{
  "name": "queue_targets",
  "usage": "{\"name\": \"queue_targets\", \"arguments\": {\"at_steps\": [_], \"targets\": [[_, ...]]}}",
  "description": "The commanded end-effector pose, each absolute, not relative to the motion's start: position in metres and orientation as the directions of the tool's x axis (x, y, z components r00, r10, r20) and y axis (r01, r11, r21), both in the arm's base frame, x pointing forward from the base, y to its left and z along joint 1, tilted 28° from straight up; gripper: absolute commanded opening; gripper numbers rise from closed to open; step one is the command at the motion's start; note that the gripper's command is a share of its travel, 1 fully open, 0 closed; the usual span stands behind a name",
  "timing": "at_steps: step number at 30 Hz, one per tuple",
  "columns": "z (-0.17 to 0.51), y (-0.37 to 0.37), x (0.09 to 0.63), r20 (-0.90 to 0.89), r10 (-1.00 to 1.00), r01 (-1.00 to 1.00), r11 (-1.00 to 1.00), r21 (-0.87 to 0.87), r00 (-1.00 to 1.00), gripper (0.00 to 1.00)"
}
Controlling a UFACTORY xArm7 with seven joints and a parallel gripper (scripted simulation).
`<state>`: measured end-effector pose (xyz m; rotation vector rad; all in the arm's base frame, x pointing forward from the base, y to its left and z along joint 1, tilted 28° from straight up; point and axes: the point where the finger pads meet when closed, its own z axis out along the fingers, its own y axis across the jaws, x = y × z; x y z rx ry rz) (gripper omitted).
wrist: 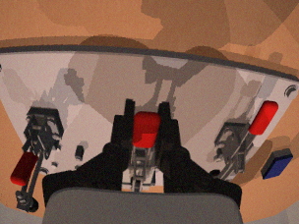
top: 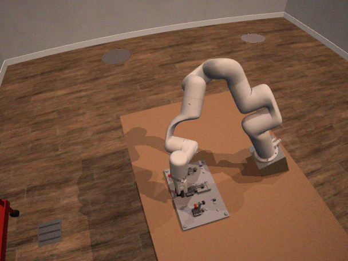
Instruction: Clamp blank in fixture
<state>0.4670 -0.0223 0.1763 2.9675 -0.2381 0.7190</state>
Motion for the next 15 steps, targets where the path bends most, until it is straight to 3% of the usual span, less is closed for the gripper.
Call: {"name": "queue_targets", "arguments": {"at_steps": [1, 15], "targets": [[0.1774, -0.0218, 0.4677, 0.463, -0.131, -0.168, -0.985, 0.04, 0.877, 0.0], [0.1781, -0.0216, 0.4665, 0.463, -0.131, -0.168, -0.985, 0.039, 0.877, 0.0]]}}
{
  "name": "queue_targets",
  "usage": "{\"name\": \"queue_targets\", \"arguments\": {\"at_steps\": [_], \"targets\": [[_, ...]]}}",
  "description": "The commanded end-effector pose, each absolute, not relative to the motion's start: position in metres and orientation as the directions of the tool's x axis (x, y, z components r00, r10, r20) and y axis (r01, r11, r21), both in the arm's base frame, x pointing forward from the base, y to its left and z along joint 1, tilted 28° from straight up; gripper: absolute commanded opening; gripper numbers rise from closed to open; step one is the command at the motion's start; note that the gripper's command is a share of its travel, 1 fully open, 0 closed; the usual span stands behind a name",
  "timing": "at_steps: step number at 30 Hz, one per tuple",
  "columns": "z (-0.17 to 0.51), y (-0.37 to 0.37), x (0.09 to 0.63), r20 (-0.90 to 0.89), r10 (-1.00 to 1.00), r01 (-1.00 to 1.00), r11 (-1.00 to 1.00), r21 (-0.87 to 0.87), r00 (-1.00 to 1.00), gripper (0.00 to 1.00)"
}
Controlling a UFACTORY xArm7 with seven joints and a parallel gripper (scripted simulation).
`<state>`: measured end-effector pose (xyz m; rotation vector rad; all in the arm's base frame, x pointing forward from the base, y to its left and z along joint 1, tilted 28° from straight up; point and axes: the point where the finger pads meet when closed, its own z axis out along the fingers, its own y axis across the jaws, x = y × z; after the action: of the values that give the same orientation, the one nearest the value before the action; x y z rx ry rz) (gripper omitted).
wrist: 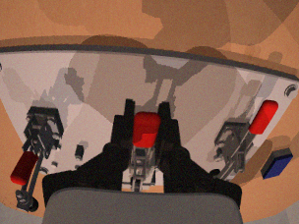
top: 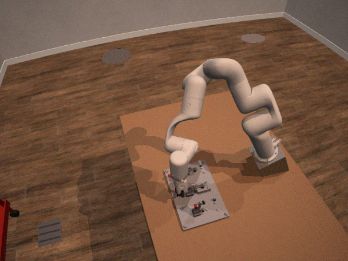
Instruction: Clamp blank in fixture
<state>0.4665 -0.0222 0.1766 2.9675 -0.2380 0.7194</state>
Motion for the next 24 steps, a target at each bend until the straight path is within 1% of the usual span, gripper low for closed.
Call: {"name": "queue_targets", "arguments": {"at_steps": [1, 24], "targets": [[0.1782, -0.0216, 0.4663, 0.463, -0.131, -0.168, -0.985, 0.039, 0.877, 0.0], [0.1818, -0.0202, 0.4593, 0.463, -0.131, -0.168, -0.985, 0.039, 0.877, 0.0]]}}
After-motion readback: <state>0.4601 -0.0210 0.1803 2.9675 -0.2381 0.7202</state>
